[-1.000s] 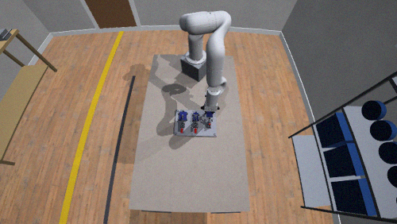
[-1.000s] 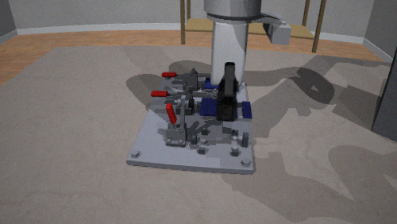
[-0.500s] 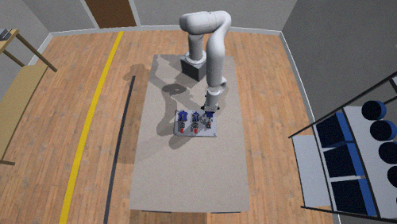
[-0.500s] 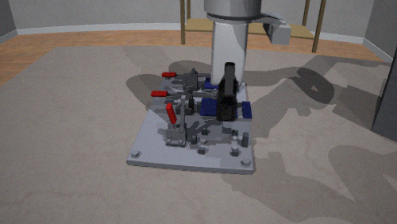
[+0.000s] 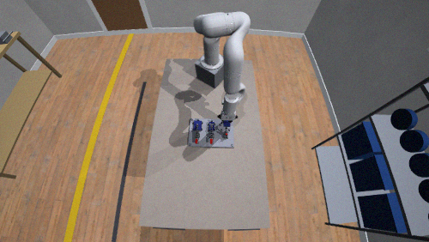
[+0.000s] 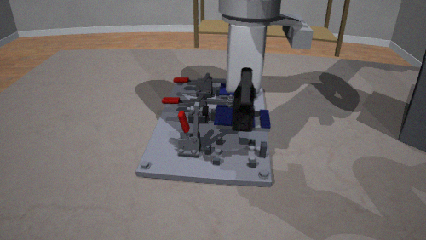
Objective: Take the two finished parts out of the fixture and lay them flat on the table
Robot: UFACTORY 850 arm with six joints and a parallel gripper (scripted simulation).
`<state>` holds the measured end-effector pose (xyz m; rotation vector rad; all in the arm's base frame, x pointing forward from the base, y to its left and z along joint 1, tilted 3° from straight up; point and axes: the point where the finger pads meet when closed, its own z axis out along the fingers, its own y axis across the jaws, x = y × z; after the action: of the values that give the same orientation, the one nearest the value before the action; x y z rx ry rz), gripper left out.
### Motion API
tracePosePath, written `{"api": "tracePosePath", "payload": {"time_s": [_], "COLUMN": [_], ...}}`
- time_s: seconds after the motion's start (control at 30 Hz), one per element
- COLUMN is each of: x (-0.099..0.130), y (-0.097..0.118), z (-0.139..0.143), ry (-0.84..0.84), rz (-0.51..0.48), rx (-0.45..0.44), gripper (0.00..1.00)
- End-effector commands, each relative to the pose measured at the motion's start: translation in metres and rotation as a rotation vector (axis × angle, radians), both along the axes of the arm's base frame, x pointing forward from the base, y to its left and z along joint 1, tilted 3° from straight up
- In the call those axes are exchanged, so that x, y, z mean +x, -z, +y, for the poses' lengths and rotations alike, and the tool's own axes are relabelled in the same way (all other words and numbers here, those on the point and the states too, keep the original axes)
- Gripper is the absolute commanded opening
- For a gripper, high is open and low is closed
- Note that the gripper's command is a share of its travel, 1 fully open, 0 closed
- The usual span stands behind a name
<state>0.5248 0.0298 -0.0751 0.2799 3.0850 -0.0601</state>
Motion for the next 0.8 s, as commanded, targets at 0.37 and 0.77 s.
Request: {"api": "tracePosePath", "payload": {"time_s": [0.37, 0.77], "x": [0.004, 0.007], "y": [0.0, 0.0], "z": [0.014, 0.032], "ry": [0.0, 0.0], "rz": [-0.002, -0.002], "rx": [0.0, 0.0], "gripper": [0.0, 0.0]}}
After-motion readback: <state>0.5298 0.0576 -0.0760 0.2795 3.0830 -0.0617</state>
